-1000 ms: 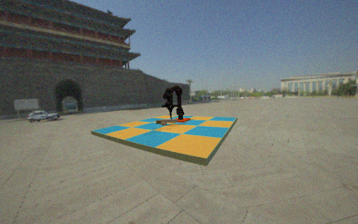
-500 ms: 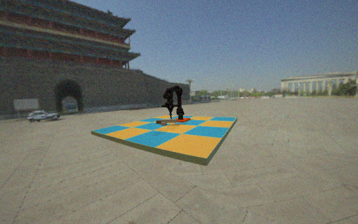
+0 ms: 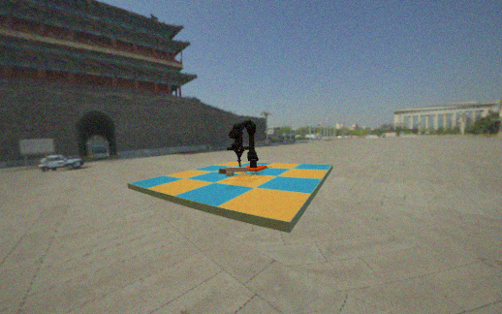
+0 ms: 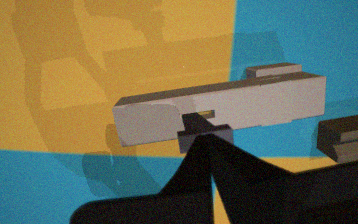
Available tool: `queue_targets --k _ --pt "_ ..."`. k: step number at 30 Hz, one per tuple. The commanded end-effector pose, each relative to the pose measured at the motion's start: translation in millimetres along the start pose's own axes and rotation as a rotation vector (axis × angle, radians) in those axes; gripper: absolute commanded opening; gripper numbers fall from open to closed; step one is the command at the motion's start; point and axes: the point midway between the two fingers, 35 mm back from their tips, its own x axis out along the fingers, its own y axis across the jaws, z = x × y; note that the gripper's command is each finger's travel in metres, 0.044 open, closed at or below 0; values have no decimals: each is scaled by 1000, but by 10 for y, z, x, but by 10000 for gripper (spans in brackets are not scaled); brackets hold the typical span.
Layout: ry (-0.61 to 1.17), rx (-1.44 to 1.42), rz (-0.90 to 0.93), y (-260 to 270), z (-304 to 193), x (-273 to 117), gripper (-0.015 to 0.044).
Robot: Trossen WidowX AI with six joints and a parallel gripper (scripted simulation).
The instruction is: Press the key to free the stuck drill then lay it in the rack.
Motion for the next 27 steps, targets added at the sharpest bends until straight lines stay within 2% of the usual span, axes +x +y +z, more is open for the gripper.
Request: queue_targets --k 1,27 --pt "51 0 7 21 -75 160 0" --pt "51 0 7 27 -87 256 0"
